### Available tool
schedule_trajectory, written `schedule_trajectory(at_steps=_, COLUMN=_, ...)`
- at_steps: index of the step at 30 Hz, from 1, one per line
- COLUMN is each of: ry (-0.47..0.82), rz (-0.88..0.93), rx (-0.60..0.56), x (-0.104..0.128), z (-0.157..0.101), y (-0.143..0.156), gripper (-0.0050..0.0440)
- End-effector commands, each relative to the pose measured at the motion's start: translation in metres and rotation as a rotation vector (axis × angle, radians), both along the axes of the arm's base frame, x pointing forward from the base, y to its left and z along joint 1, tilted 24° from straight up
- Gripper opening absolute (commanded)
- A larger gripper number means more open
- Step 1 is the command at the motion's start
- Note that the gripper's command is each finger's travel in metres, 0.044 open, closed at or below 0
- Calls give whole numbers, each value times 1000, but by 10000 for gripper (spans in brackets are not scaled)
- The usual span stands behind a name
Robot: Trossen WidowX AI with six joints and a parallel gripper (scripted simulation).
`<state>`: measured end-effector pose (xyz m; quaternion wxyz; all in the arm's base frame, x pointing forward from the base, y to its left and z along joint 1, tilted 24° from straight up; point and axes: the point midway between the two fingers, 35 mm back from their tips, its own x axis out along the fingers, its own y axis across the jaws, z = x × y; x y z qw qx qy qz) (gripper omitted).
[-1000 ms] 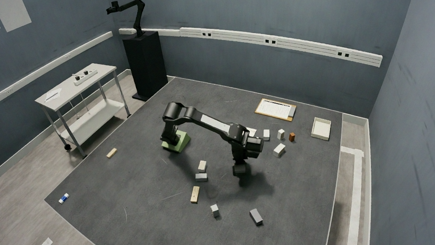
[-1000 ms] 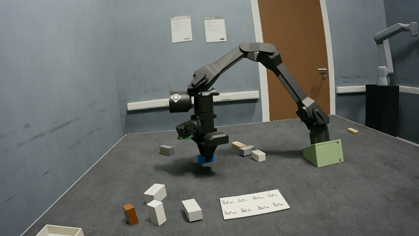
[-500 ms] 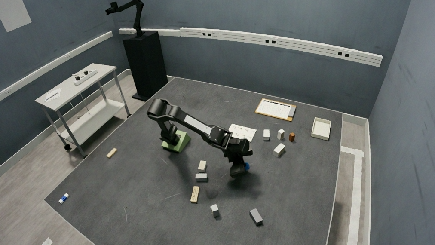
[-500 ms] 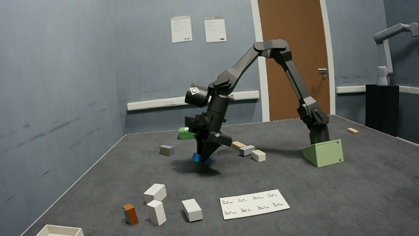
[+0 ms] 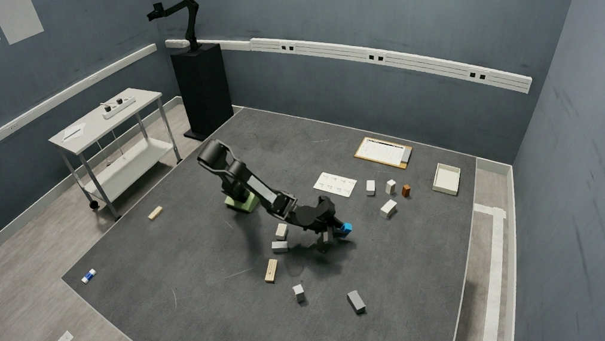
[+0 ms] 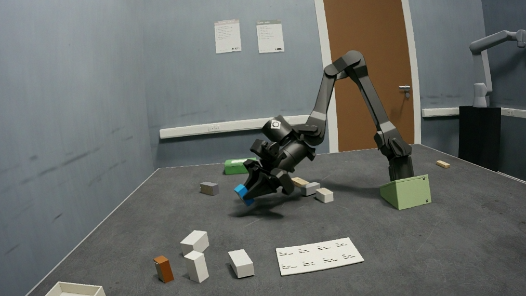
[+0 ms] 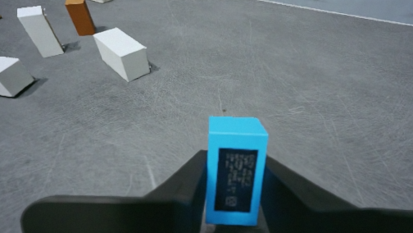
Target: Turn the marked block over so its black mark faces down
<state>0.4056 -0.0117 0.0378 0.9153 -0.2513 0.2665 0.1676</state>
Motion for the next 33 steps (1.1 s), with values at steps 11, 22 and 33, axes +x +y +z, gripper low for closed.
schedule_trajectory(at_steps=11, ry=-147, rz=58, rx=78, x=1, z=-4, y=1, gripper=-50)
schedule_trajectory(at_steps=22, ry=-149, rz=59, rx=74, x=2, z=-3, y=1, gripper=-50)
schedule_trajectory(at_steps=33, ry=-149, rz=59, rx=74, x=2, z=-3, y=1, gripper=-50)
